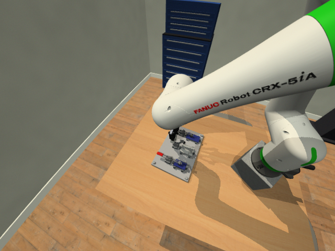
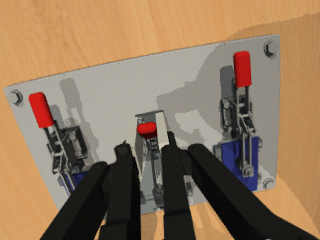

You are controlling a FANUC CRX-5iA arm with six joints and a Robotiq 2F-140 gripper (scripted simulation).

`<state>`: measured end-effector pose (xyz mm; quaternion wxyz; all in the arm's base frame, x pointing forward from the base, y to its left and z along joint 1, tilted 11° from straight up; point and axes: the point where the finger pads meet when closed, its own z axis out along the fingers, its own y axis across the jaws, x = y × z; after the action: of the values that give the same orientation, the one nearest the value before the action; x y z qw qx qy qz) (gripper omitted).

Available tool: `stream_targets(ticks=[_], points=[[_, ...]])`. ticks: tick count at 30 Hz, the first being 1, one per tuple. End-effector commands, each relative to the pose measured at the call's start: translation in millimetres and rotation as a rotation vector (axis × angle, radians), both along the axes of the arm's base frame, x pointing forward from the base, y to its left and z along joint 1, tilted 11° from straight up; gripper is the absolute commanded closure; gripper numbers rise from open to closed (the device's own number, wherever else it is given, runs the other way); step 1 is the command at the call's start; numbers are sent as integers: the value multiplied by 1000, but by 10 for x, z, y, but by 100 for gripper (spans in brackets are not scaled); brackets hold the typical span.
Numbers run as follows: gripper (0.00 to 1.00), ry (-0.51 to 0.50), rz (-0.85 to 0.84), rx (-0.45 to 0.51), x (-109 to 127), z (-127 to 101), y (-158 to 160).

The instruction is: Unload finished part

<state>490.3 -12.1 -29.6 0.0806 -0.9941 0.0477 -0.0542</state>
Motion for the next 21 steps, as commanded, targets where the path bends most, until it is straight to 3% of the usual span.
stream_targets(ticks=[1,21], points=[[89,0,0,0,-21,0,1],[89,0,0,0,-107,-4,9]])
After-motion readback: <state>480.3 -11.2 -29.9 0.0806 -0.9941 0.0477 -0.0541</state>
